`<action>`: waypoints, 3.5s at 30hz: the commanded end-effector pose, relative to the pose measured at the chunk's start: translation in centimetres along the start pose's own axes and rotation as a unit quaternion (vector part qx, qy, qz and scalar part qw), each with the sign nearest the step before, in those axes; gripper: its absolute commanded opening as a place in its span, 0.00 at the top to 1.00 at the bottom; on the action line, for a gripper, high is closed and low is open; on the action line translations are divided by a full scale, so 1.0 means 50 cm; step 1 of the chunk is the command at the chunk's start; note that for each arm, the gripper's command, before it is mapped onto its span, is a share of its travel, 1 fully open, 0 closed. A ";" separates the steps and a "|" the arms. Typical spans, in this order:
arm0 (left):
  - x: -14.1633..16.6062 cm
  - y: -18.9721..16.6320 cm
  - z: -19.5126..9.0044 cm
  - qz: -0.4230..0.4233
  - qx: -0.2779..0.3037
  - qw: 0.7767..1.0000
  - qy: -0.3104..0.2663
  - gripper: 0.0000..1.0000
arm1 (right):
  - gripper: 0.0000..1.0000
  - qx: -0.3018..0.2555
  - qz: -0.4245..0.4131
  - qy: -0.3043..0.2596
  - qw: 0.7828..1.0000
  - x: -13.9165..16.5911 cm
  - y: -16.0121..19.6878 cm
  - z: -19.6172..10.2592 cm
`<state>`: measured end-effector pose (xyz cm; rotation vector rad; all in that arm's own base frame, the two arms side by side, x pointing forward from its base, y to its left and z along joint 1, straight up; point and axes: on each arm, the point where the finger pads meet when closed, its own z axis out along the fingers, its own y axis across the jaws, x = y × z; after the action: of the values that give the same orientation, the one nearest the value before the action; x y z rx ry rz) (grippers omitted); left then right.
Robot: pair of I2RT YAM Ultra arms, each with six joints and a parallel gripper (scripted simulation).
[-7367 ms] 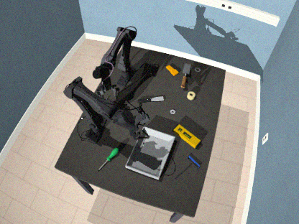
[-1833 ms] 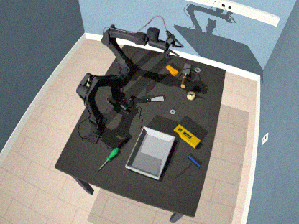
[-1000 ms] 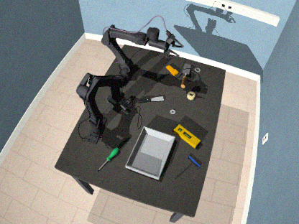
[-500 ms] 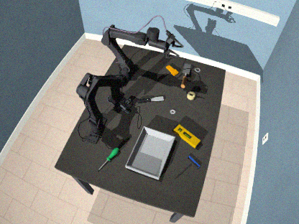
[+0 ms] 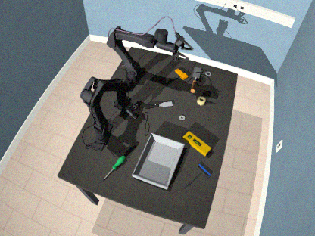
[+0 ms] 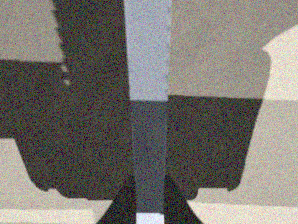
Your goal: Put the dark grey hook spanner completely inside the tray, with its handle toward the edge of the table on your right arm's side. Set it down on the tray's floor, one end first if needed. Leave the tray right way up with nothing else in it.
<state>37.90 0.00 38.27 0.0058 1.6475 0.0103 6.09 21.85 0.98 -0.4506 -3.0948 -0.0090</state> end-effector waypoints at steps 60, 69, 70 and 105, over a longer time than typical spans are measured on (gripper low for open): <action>0.253 -0.568 -0.291 0.084 0.421 0.896 0.116 0.00 | 0.92 -0.007 0.609 -0.002 0.793 -0.696 -0.332 -0.179; 0.273 -0.583 -0.318 0.094 0.439 0.884 0.126 0.00 | 0.92 -0.010 0.633 -0.005 0.774 -0.742 -0.352 -0.180; 0.273 -0.583 -0.318 0.094 0.440 0.884 0.126 0.00 | 0.92 -0.011 0.634 -0.005 0.773 -0.744 -0.353 -0.180; 0.262 -0.588 -0.314 0.093 0.442 0.884 0.118 0.00 | 0.92 -0.013 0.629 -0.008 0.777 -0.748 -0.344 -0.016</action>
<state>21.89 -29.92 25.46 0.8970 1.7567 -0.6113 36.57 -5.57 1.77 -2.3034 -2.1253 -0.0173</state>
